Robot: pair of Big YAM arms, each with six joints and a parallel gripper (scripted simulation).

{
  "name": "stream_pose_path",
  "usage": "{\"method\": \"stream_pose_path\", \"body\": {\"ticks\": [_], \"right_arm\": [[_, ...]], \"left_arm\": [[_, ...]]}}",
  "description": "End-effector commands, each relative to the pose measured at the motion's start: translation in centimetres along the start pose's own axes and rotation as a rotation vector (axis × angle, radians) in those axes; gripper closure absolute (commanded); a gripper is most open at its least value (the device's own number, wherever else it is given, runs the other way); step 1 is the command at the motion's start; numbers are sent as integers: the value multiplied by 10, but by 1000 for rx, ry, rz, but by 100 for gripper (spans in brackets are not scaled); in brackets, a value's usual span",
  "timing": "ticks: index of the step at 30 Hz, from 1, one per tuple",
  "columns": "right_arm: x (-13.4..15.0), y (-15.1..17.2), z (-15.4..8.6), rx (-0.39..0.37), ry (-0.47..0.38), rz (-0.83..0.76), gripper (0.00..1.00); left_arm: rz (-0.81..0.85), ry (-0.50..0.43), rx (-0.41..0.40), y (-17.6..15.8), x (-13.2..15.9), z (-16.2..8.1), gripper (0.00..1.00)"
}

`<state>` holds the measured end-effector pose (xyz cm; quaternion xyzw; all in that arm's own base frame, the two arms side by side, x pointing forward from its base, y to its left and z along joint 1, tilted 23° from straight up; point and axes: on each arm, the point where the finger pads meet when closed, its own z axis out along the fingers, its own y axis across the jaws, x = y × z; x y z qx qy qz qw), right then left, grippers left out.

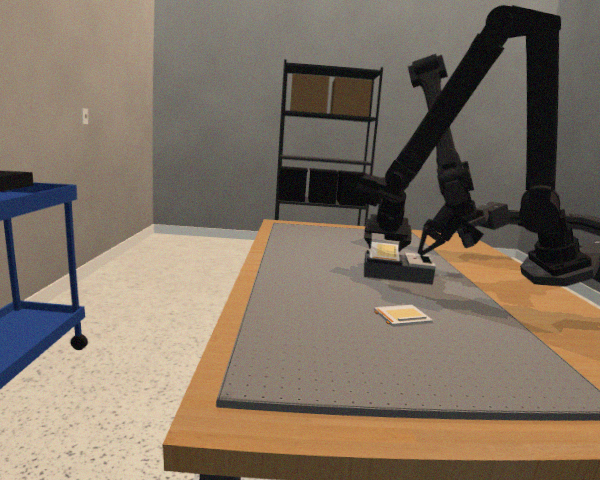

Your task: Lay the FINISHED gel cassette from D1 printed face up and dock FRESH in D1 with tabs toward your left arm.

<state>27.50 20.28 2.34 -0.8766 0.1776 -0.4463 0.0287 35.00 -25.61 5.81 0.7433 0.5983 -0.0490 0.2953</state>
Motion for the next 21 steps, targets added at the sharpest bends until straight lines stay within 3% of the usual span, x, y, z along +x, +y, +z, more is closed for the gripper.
{"method": "stream_pose_path", "body": {"ticks": [1,15,17,21], "right_arm": [[-40,46,19,-92,-78,-88,100],[-40,46,19,-92,-78,-88,100],[-40,46,19,-92,-78,-88,100],[-40,46,19,-92,-78,-88,100]], "left_arm": [[0,-21,-8,7,-20,-9,100],[0,-21,-8,7,-20,-9,100],[-10,31,-9,7,-22,-11,100],[-10,31,-9,7,-23,-12,100]]}}
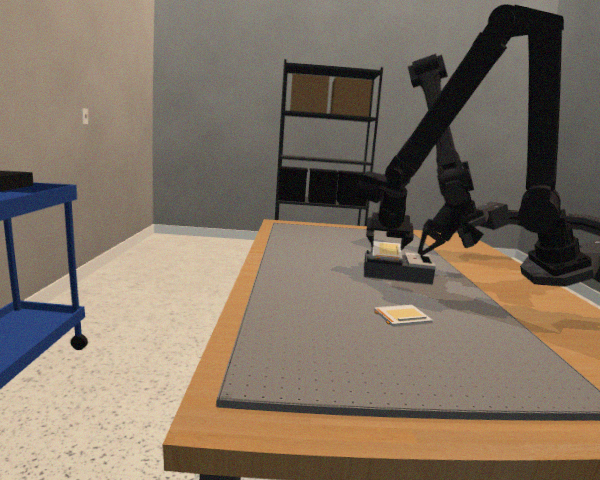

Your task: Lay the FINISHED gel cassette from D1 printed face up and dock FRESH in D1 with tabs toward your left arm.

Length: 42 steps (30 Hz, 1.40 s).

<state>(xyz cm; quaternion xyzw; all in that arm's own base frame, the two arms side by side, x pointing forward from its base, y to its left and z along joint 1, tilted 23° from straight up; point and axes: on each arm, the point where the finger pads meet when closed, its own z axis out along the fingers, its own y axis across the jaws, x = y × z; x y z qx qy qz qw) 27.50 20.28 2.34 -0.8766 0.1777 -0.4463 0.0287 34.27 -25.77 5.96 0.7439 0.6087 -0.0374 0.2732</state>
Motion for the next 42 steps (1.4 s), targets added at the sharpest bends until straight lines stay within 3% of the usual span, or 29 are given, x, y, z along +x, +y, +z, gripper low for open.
{"method": "stream_pose_path", "body": {"ticks": [1,42], "right_arm": [[-40,46,19,-92,-78,-88,100],[-40,46,19,-92,-78,-88,100]], "left_arm": [[0,-19,-27,13,-18,-11,100],[19,-45,-67,28,-17,-22,100]]}}
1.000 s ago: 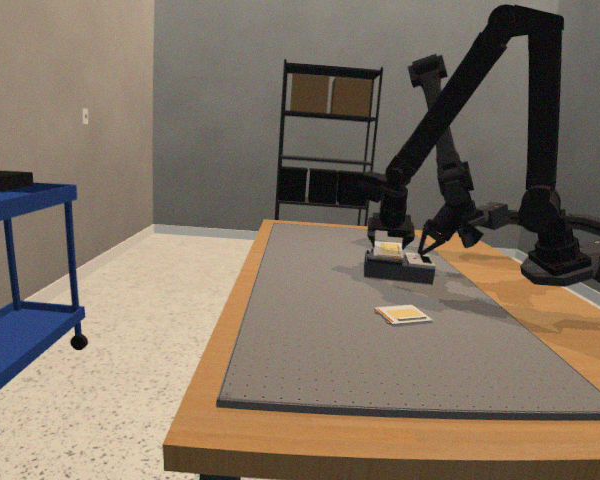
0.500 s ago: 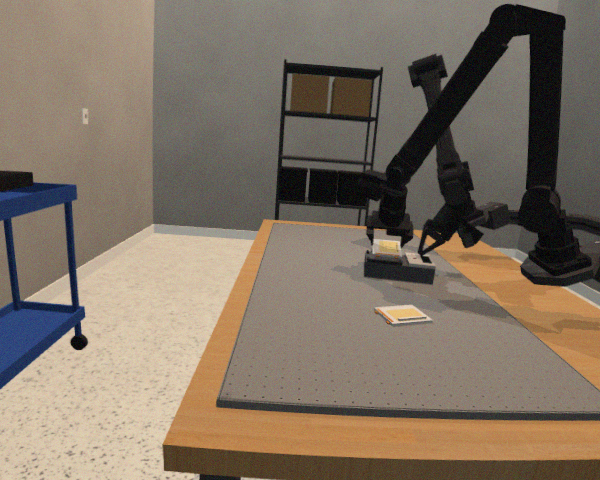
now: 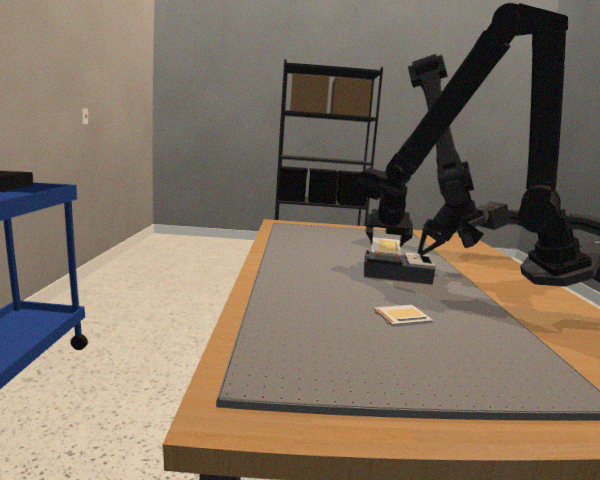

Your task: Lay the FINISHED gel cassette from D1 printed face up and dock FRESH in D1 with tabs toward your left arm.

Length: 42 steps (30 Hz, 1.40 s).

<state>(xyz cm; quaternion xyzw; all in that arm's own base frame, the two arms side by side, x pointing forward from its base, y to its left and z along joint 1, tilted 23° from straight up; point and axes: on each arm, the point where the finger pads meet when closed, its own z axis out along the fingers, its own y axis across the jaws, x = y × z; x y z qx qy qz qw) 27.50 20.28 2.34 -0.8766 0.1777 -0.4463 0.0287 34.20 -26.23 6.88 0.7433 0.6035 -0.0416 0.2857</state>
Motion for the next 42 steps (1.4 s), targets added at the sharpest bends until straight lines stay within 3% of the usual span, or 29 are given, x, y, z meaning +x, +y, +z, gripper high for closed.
{"method": "stream_pose_path", "body": {"ticks": [1,42], "right_arm": [[-40,46,19,-92,-78,-88,100],[-40,46,19,-92,-78,-88,100]], "left_arm": [[14,-20,-53,25,-9,-16,100],[10,-20,-63,32,-11,-24,100]]}}
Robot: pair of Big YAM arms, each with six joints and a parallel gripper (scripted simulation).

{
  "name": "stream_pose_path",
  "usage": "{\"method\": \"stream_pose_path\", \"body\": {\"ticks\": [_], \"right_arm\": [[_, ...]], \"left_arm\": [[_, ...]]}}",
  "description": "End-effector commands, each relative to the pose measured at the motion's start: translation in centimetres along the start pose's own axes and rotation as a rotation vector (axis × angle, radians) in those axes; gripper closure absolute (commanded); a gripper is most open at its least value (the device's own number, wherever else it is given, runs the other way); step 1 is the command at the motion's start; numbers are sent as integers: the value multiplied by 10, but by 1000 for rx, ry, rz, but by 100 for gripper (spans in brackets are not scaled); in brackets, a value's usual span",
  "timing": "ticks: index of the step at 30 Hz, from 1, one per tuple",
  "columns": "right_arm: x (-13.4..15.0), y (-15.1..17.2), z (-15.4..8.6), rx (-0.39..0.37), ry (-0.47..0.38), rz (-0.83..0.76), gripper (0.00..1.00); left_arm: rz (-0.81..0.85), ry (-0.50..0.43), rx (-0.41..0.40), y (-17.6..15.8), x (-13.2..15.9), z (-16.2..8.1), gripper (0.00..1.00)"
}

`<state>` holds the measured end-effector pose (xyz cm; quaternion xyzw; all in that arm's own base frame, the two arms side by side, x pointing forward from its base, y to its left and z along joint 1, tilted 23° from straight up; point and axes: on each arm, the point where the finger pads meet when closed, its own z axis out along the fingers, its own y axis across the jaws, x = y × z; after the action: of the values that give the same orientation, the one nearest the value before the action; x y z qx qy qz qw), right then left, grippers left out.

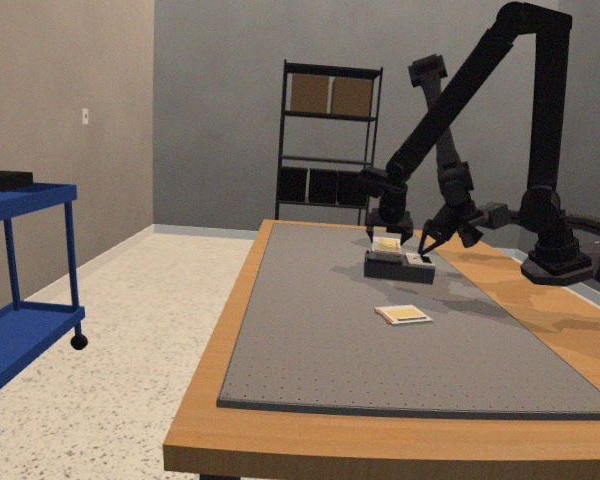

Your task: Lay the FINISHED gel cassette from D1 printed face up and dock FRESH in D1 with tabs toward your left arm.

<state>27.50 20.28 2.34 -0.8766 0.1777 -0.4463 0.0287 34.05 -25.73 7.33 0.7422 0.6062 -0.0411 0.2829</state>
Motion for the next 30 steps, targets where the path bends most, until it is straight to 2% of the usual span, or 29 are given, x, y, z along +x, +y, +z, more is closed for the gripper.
{"method": "stream_pose_path", "body": {"ticks": [1,30], "right_arm": [[-40,46,19,-92,-78,-88,100],[-40,46,19,-92,-78,-88,100]], "left_arm": [[16,-25,-66,32,-13,-18,100],[16,-27,-69,34,-17,-25,100]]}}
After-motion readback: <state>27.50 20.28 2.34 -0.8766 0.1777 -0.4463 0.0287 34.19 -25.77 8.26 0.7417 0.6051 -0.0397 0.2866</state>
